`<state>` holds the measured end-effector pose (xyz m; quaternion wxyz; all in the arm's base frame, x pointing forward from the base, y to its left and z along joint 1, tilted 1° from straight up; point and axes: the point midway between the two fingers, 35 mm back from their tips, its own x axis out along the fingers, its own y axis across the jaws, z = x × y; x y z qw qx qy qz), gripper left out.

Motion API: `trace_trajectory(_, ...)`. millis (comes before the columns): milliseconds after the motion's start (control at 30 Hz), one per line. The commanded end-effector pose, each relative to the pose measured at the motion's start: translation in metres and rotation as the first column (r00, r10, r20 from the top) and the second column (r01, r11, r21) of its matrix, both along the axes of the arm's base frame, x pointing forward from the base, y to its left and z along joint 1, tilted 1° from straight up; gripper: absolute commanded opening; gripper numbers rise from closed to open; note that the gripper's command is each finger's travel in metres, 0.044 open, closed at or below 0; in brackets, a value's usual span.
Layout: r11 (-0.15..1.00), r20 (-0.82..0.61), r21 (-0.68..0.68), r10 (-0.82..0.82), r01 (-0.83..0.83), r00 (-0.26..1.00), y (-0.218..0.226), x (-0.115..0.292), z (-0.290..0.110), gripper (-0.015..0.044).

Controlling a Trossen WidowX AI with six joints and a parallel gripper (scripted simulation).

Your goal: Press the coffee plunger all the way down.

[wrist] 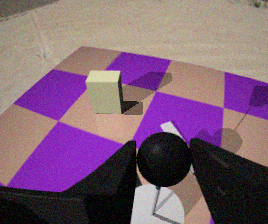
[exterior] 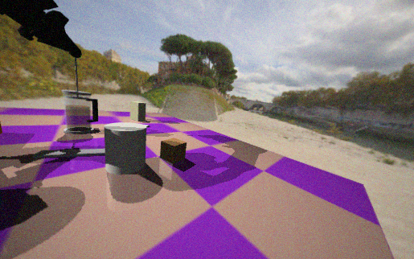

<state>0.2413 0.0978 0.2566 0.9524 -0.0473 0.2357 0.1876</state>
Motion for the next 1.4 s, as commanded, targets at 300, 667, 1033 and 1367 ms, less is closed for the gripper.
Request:
trace_trajectory(300,1.0,-0.031,-0.009,-0.003,0.003,1.0,0.0,0.001,-0.033,0.0122)
trace_trajectory(667,1.0,-0.031,-0.009,-0.003,0.003,1.0,0.001,0.003,-0.051,0.0122)
trace_trajectory(1033,1.0,-0.031,-0.009,-0.003,0.003,1.0,0.002,0.005,-0.068,0.0122)
trace_trajectory(1367,1.0,-0.031,-0.009,-0.003,0.003,1.0,0.003,0.007,-0.084,0.0122)
